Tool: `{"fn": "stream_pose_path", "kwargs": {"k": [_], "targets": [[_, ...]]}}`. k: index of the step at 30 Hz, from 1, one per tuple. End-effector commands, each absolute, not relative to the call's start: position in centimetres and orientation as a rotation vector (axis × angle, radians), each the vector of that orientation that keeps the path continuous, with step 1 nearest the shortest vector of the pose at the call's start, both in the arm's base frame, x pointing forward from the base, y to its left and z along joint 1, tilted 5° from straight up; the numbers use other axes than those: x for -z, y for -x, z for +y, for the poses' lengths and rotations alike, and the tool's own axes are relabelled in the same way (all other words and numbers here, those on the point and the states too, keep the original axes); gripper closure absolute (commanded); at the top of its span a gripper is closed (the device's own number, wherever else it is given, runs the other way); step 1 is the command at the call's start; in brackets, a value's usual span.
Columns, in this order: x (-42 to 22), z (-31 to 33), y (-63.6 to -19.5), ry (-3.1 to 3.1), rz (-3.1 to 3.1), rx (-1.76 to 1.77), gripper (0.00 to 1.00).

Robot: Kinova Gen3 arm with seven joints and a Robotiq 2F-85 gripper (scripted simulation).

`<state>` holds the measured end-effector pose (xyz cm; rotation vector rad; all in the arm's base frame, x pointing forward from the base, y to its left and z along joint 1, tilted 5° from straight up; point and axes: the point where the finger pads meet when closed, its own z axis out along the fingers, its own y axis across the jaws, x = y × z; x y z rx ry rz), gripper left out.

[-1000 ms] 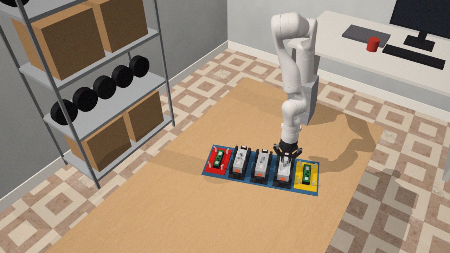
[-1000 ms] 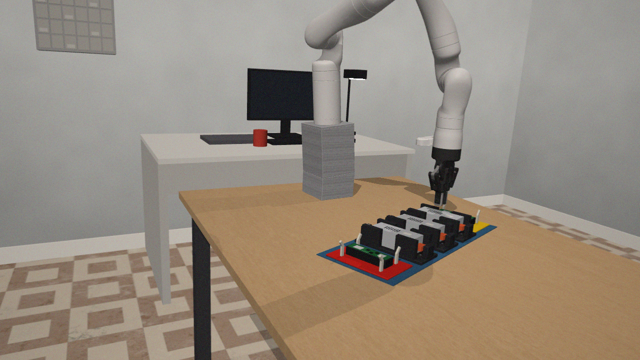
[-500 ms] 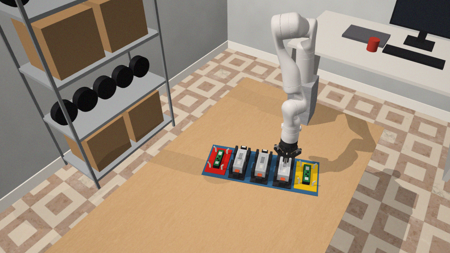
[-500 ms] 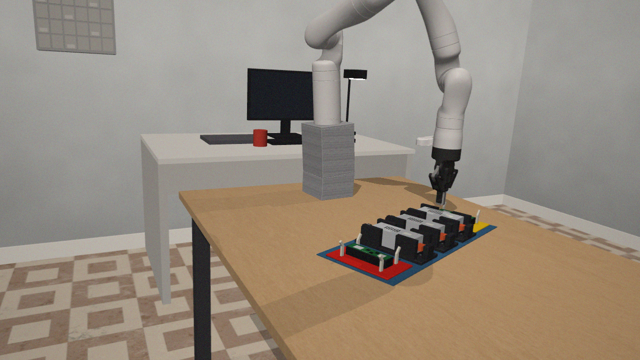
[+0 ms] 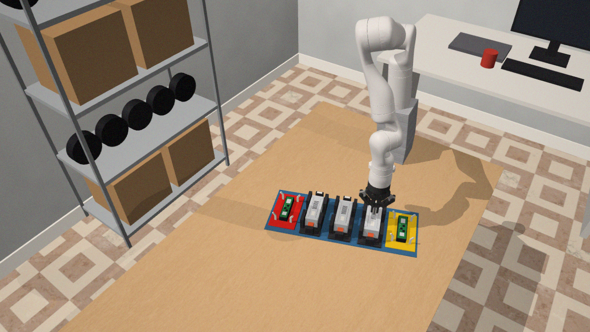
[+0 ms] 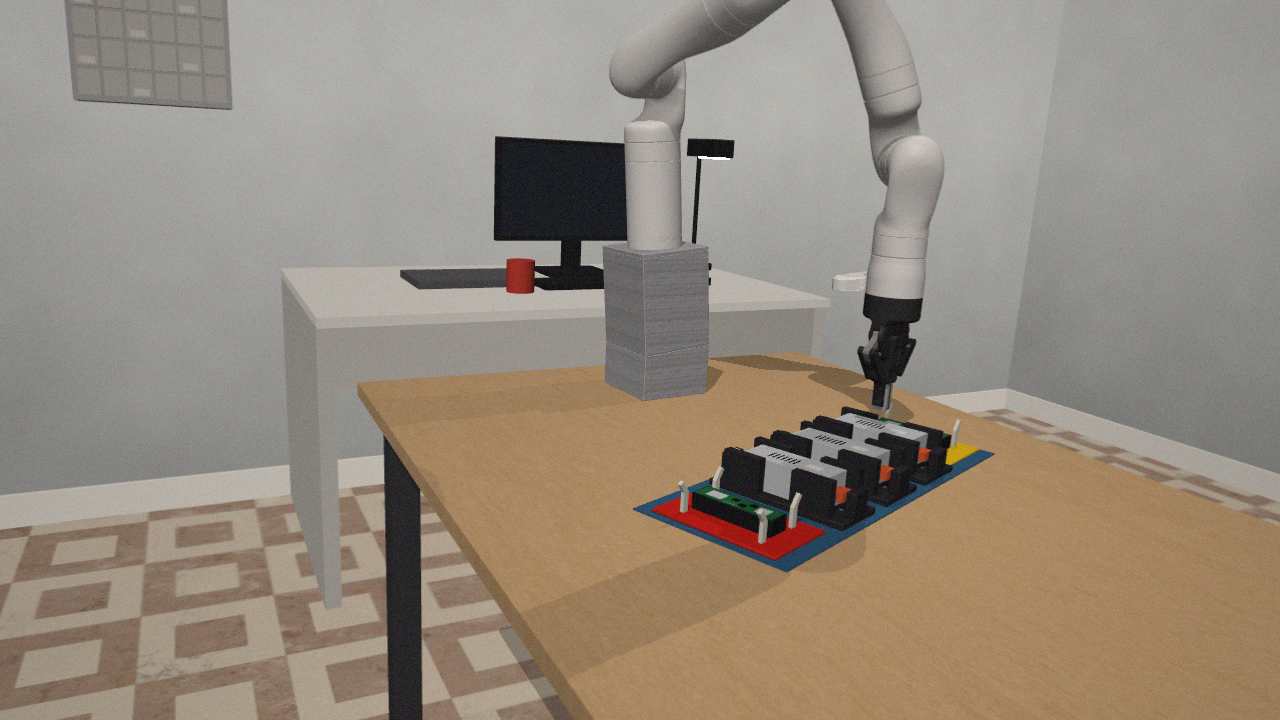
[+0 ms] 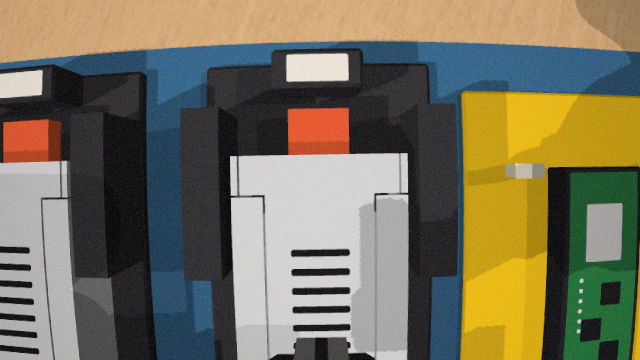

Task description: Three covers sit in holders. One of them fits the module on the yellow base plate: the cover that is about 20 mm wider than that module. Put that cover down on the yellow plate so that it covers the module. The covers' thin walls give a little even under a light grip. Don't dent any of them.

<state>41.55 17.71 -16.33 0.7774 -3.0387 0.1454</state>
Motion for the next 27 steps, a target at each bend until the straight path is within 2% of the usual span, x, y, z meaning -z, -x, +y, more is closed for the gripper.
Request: {"fn": "stream_pose_path", "kwargs": {"k": [1,8,9,27], "targets": [[16.26,17.75,-41.62,-0.778,-3.040,-0.145,1.00],[16.26,17.75,-41.62,-0.778,-3.040,-0.145,1.00],[16.26,17.75,-41.62,-0.778,-3.040,-0.145,0.00],[16.26,17.75,-41.62,-0.778,-3.040,-0.145,0.00]]}}
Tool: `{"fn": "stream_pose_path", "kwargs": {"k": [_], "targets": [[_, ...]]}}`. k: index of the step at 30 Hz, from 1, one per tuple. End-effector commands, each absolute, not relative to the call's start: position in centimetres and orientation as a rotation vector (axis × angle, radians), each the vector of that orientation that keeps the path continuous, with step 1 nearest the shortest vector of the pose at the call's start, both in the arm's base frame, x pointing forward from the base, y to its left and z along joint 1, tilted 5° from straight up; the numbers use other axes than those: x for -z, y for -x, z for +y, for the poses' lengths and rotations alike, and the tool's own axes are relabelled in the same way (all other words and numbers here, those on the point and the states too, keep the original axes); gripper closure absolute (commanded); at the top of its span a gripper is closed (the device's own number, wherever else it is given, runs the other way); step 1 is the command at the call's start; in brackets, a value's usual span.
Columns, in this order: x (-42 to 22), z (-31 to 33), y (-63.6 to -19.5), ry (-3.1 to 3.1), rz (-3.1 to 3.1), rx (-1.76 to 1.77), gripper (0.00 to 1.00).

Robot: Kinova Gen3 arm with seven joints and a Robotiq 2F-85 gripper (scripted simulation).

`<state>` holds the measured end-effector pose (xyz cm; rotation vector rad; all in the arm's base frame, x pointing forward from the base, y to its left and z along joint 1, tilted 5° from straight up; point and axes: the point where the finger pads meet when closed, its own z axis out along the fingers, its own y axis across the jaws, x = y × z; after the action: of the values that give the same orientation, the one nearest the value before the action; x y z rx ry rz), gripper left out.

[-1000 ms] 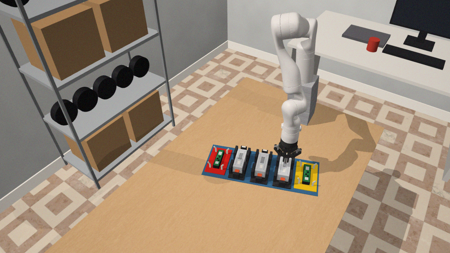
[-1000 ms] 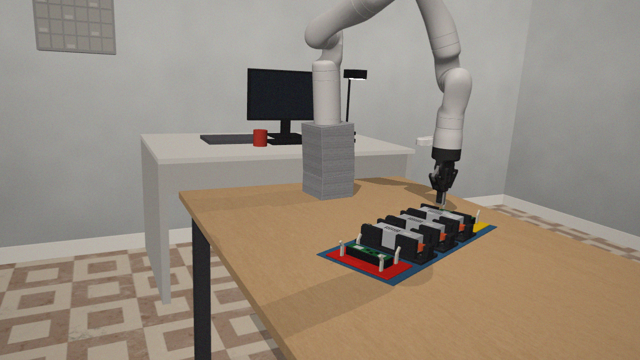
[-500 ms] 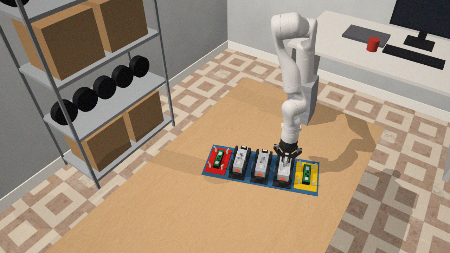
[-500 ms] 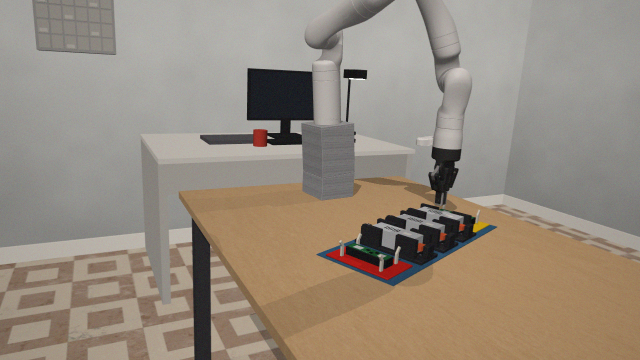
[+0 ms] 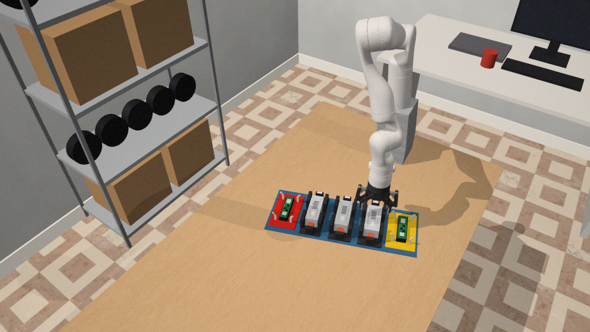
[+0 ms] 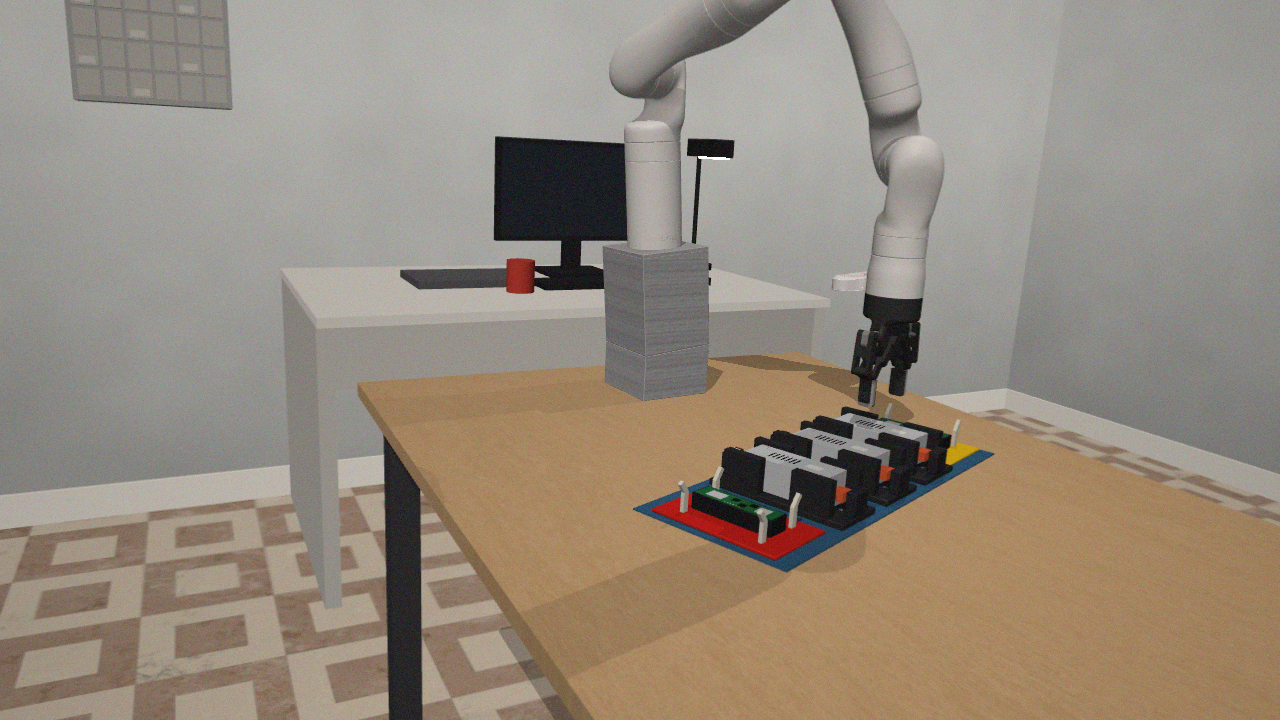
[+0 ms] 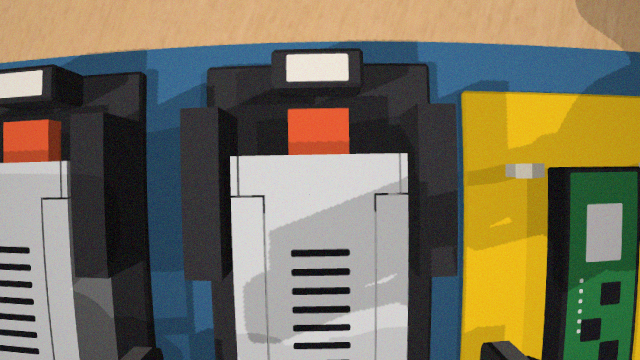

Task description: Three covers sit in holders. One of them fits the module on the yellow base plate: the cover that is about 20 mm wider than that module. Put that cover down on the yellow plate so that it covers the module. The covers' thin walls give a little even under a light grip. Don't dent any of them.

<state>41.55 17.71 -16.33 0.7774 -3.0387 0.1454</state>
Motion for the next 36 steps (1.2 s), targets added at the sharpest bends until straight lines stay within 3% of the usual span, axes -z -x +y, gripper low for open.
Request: {"fn": "stream_pose_path", "kwargs": {"k": [1,36], "targets": [[16.3,17.8,-41.6,-0.778,-3.040,-0.145,0.00],[17.7,17.6,-41.7,-0.778,-3.040,-0.145,0.00]]}}
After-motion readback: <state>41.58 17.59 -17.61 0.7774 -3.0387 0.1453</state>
